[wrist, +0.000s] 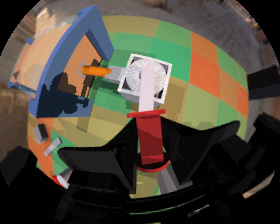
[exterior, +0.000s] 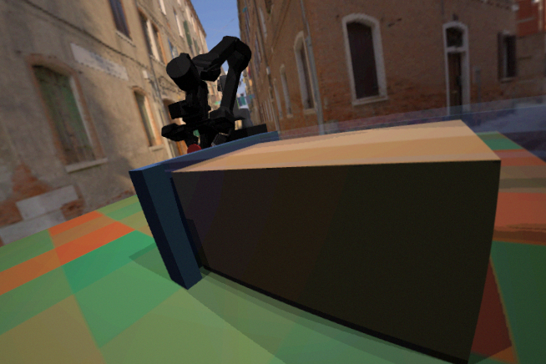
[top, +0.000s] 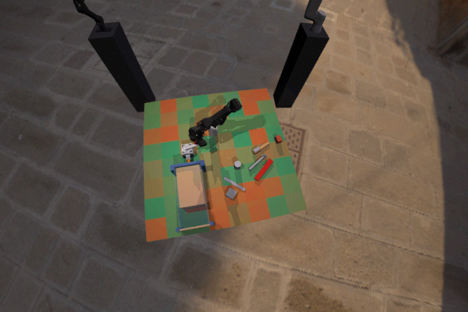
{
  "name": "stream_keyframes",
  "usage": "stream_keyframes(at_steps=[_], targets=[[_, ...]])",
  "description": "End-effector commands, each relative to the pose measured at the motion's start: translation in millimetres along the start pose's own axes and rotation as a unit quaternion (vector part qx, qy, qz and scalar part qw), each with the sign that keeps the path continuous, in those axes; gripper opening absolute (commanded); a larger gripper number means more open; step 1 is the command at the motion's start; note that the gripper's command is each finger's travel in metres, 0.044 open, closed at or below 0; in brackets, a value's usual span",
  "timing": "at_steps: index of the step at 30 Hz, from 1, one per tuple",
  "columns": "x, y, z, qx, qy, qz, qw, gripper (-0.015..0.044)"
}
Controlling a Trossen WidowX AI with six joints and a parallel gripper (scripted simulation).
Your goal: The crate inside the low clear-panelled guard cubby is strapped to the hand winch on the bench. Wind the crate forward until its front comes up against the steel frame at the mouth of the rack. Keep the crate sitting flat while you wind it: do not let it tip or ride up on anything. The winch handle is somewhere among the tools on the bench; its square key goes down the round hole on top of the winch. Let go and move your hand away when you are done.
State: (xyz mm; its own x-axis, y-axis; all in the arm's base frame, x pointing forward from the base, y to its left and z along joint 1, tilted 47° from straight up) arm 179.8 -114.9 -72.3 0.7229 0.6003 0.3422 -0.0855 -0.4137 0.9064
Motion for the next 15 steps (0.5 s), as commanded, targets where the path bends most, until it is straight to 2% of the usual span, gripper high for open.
stream_keyframes(at_steps=[1,15], targets=[[-16,0,-8,0.009,-0.012,-0.020,1.000,0.0000],[-36,-1,-11,0.009,-0.012,-0.021,1.000,0.0000]])
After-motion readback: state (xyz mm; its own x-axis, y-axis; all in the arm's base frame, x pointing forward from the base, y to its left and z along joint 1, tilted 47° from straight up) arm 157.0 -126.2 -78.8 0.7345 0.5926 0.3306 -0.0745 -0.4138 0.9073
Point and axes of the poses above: the point midway between the two fingers, 35 mm back from their tips, its own y axis back along the fingers, its own x axis across the jaws, z = x × y, the point moved 2 cm from there along y, back along the fingers, and after that the axes turned 13 degrees about y, right-handed, at the moved point
